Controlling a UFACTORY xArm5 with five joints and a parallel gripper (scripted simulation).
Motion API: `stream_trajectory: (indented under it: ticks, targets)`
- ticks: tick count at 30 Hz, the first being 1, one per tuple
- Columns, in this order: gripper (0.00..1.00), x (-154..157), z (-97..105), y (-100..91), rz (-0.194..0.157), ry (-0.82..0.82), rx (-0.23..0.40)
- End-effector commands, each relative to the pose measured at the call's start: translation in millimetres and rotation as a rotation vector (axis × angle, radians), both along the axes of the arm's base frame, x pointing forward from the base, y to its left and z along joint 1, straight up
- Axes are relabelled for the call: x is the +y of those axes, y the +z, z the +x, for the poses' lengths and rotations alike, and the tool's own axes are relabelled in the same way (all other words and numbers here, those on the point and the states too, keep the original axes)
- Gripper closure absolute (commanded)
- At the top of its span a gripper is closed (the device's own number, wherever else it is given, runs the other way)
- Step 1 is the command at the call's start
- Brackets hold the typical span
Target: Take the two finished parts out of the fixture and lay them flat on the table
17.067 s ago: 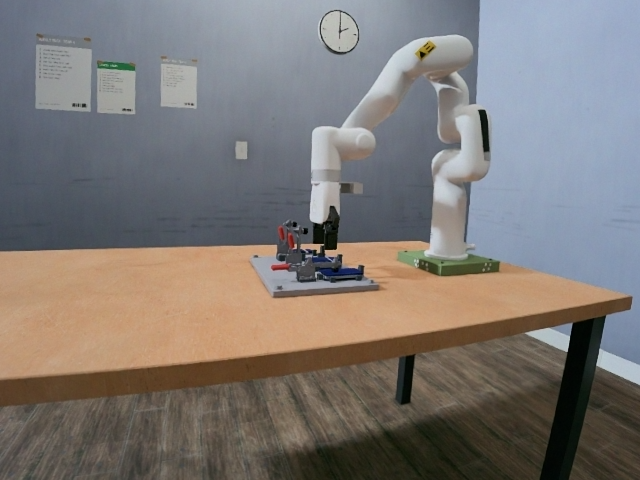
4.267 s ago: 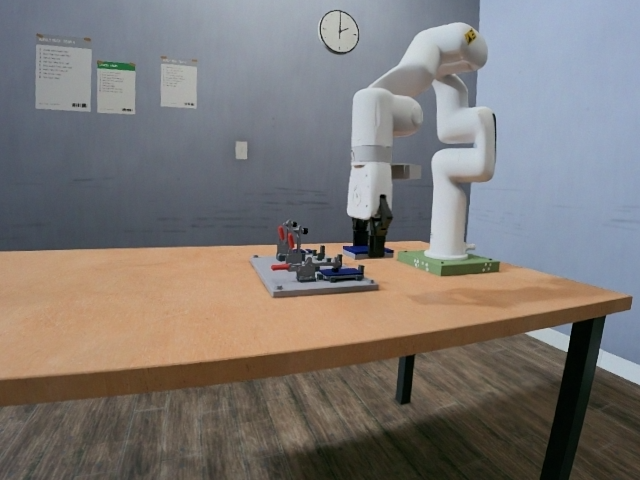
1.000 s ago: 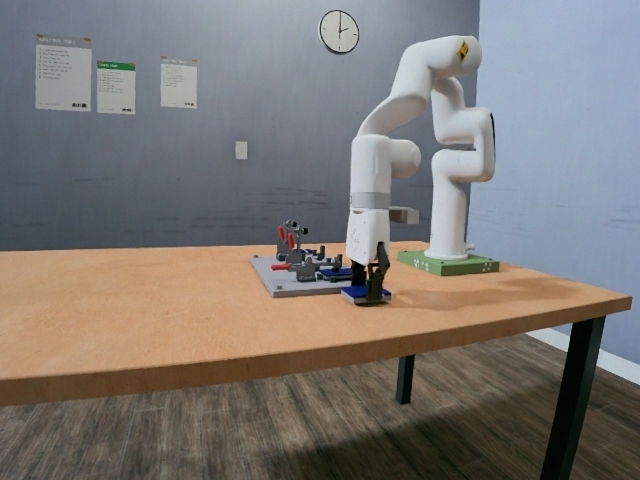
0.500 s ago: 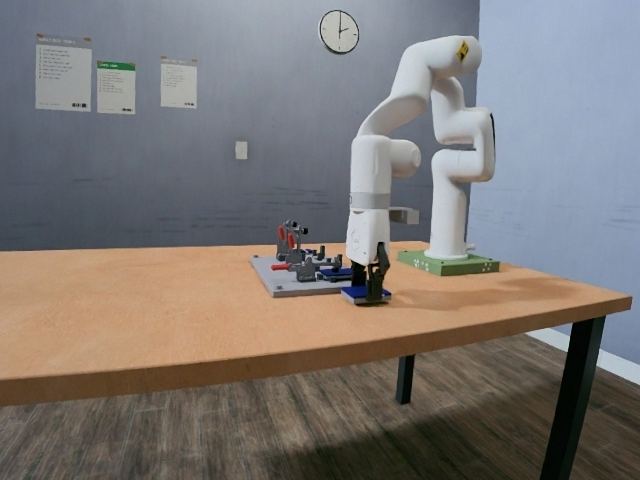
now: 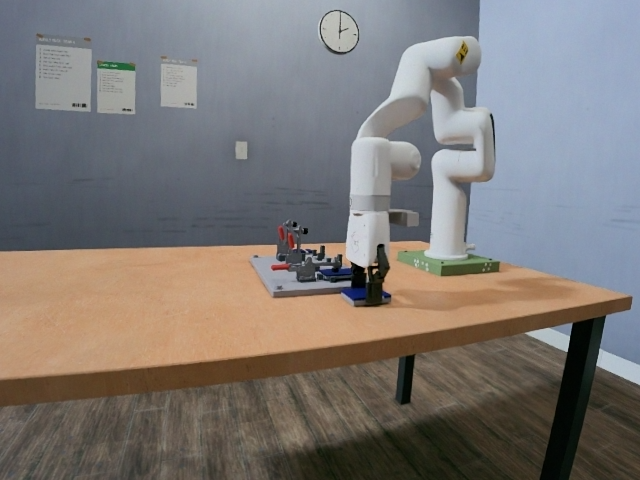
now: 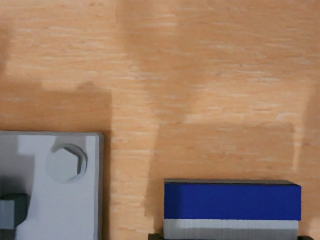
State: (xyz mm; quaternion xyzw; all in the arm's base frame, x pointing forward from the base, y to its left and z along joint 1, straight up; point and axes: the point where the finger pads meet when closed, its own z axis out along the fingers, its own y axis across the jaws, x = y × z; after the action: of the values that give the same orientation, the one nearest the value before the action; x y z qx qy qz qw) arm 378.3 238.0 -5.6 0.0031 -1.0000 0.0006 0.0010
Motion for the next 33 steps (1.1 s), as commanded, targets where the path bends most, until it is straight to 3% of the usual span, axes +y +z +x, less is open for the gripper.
stream_trajectory:
  ticks: [1,28,29,33]
  targets:
    - [1.0,0.7,1.1,0.3,0.002,0.0,-0.003]
    - [1.0,0.7,1.2,-1.6,0.002,0.0,-0.003]
    - [0.05,0.7,1.2,-1.6,0.002,0.0,-0.003]
    - [0.05,0.7,1.1,-1.6,0.002,0.0,-0.003]
